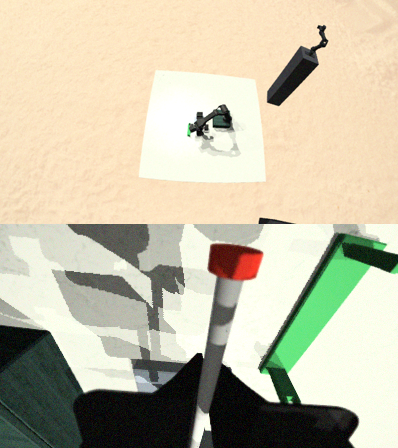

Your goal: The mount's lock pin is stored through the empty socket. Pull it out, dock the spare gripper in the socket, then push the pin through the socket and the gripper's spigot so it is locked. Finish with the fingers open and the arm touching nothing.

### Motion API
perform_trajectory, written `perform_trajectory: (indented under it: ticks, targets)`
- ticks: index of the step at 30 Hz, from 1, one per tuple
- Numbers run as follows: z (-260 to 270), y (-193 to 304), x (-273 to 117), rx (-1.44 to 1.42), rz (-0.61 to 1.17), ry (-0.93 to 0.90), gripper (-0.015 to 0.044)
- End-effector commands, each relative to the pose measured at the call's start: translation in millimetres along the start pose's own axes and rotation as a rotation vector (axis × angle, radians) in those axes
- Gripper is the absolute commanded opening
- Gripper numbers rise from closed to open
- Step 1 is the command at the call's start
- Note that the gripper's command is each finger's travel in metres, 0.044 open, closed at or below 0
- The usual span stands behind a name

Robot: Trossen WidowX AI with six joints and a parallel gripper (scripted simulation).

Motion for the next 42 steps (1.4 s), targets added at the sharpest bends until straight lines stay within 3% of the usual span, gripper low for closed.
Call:
perform_trajectory:
  ticks: [1, 42]
  targets:
    - [-1, 3, 0, -0.001, -0.005, 0.001, 0.0]
    - [-1, 30, 8, -0.004, -0.005, -0.007, 0.0]
Point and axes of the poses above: the point midway between the two fingers, 35 mm back from their tips, its own x axis out along the fingers, its own z axis across the jaws, y = z × x, the point moved 10 cm from there along -x, back along the fingers, and after that the axes turned 2 degrees about x, right-handed, at the moved point
